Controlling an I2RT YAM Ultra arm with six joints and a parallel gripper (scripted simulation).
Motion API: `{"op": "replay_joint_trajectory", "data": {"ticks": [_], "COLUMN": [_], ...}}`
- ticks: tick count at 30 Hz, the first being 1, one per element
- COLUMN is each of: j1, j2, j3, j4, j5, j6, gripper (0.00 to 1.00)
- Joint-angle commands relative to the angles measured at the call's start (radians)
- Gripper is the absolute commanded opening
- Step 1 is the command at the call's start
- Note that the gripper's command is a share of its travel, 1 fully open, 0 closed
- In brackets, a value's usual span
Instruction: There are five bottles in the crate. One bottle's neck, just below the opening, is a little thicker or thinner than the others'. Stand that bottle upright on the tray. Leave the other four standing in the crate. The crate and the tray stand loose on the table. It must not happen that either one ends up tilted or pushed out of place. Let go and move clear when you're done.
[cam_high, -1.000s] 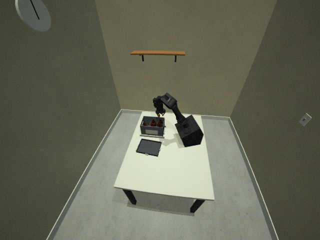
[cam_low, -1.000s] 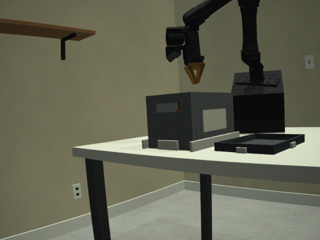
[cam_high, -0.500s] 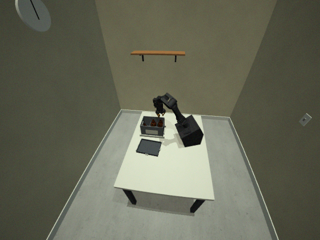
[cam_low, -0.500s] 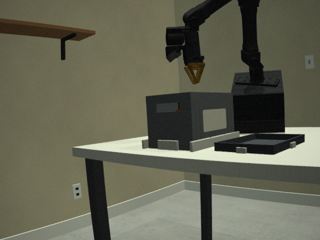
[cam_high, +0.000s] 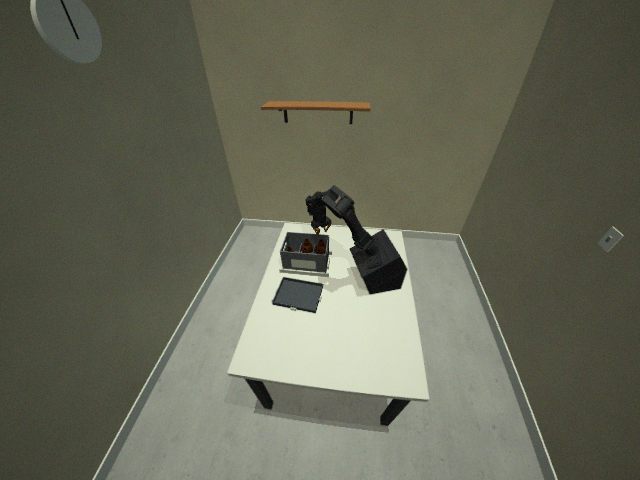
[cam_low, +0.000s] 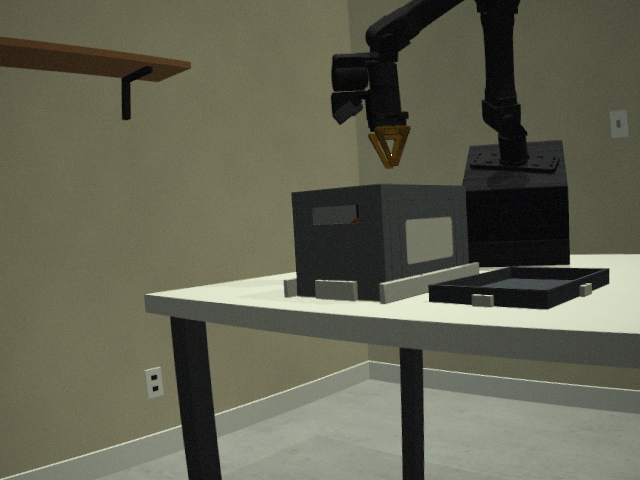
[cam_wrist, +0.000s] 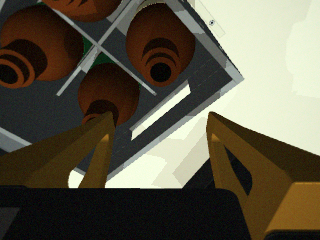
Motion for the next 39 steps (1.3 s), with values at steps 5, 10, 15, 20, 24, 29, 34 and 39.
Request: {"op": "replay_joint_trajectory", "data": {"ticks": [5,10,15,20,24,29,34,39], "j1": [-0.018,-0.015,-0.001,0.006,0.020,0.032,0.028,0.040], "j2": [-0.039,-0.034,-0.031,-0.025,0.012,0.022,0.019,0.039], "j3": [0.027,-0.001,-0.021,-0.032,-0.044,-0.059,-0.067,-0.082], "j4": [0.021,0.029,0.036,0.056,0.075,0.103,0.122,0.151], "j5": [-0.006,-0.003,0.000,0.006,0.010,0.013,0.014,0.017], "j6": [-0.003,0.005,0.010,0.018,0.025,0.036,0.043,0.054], "gripper": [0.61,0.61,0.61,0.61,0.61,0.61,0.61,0.61]}}
